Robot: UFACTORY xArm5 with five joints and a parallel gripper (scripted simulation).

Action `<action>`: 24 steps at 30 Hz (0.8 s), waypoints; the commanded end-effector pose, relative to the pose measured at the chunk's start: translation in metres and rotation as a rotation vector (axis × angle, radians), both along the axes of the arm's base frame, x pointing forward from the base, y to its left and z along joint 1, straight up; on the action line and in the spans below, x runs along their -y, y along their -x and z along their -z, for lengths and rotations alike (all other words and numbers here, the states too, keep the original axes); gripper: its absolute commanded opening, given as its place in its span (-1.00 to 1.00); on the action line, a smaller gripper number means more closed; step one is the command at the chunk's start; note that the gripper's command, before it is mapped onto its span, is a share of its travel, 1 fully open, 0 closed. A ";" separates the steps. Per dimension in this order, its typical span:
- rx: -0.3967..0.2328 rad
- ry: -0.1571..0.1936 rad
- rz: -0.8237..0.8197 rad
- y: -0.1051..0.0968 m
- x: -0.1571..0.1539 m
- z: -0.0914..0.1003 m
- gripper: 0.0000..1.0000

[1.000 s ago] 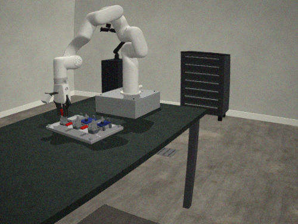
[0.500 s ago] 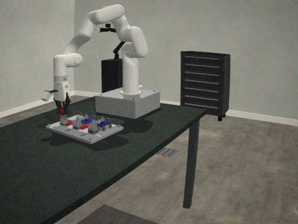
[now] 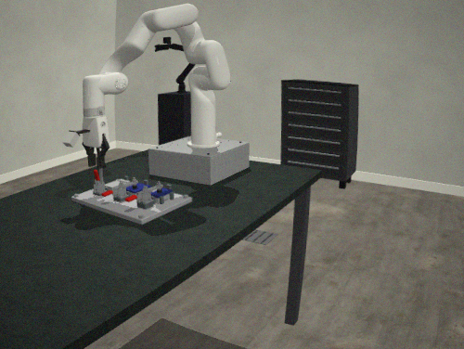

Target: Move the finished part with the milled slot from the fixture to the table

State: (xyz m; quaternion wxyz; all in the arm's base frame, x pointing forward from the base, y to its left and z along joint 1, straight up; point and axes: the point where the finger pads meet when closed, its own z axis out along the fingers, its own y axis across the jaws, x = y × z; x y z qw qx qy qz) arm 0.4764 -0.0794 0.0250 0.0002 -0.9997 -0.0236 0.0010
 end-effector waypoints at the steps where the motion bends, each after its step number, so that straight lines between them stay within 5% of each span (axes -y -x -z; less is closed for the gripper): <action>1: 0.003 0.000 0.000 -0.001 0.000 -0.005 -0.05; 16: 0.003 0.000 0.000 -0.001 0.000 -0.006 -0.05; 17: 0.003 0.000 0.000 -0.001 0.000 -0.006 1.00; 24: 0.003 0.000 0.000 -0.001 0.000 -0.005 1.00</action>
